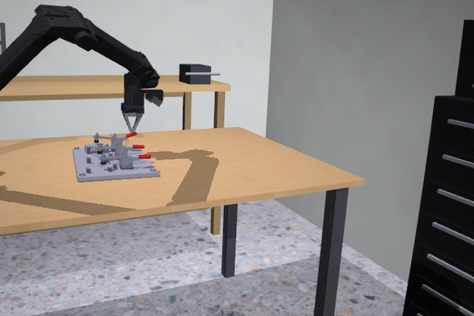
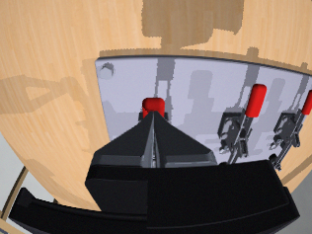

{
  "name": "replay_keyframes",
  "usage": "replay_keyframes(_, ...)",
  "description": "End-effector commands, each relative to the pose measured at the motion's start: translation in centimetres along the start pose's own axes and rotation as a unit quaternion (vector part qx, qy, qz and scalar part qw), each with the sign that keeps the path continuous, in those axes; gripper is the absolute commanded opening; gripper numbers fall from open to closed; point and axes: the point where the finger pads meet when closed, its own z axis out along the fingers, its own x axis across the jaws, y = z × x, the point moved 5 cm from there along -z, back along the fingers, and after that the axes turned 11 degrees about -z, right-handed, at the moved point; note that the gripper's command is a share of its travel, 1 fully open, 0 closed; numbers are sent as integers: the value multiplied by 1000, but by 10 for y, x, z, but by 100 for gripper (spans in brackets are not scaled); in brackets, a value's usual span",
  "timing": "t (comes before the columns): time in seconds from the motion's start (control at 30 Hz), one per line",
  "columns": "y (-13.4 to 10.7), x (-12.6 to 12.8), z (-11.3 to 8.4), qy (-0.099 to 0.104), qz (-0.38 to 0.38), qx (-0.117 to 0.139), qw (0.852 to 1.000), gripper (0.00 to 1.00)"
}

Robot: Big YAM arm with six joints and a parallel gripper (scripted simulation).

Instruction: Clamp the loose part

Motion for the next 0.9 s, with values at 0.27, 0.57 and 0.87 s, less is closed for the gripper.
replay_keyframes(0.27,6,0,-1,2,5,-9,1000,0)
replay_keyframes(0.57,3,-1,7,1,2,-2,1000,0)
replay_keyframes(0.87,10,-1,-3,3,8,-13,1000,0)
